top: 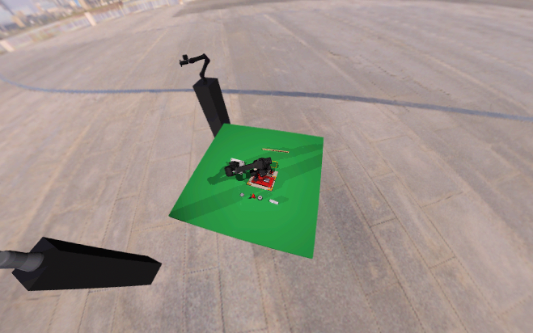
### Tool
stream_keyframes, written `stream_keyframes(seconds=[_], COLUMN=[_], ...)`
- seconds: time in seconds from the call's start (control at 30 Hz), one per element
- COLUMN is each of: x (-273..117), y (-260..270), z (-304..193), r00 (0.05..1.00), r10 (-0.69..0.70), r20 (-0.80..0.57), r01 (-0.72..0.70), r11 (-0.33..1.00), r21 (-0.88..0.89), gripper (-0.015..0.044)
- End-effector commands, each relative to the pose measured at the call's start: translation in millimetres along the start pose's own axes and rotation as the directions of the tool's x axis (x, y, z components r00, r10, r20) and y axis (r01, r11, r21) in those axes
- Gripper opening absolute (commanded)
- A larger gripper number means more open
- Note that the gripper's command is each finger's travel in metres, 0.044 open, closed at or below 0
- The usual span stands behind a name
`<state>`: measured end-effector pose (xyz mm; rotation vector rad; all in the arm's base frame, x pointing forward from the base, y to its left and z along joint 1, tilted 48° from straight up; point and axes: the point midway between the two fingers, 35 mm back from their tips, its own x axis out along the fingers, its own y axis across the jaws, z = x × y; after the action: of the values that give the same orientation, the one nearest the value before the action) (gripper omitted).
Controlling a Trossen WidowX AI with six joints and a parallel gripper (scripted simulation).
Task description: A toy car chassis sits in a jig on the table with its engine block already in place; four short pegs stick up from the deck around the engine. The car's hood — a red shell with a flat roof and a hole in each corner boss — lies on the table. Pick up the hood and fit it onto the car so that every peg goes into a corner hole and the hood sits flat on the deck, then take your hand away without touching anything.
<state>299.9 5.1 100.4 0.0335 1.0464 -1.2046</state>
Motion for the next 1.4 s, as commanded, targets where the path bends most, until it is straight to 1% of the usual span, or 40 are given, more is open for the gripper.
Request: stream_keyframes(seconds=[0.0, 0.5, 1.03, 1.17, 1.37], x=[-2, -3, -2, -2, -2], y=[6, 19, 34, 37, 37], z=[6, 20, 33, 36, 36], r00=[1.0, 1.0, 1.0, 1.0, 1.0], r10=[0.003, 0.002, 0.001, 0.0, 0.0], r20=[0.006, 0.007, 0.008, 0.008, 0.008], r01=[-0.002, 0.001, 0.005, 0.006, 0.006], r11=[0.995, 0.913, 0.726, 0.676, 0.673], r21=[-0.102, -0.407, -0.688, -0.737, -0.739], gripper=[0.0, 0.0, 0.0, 0.0, 0.0])
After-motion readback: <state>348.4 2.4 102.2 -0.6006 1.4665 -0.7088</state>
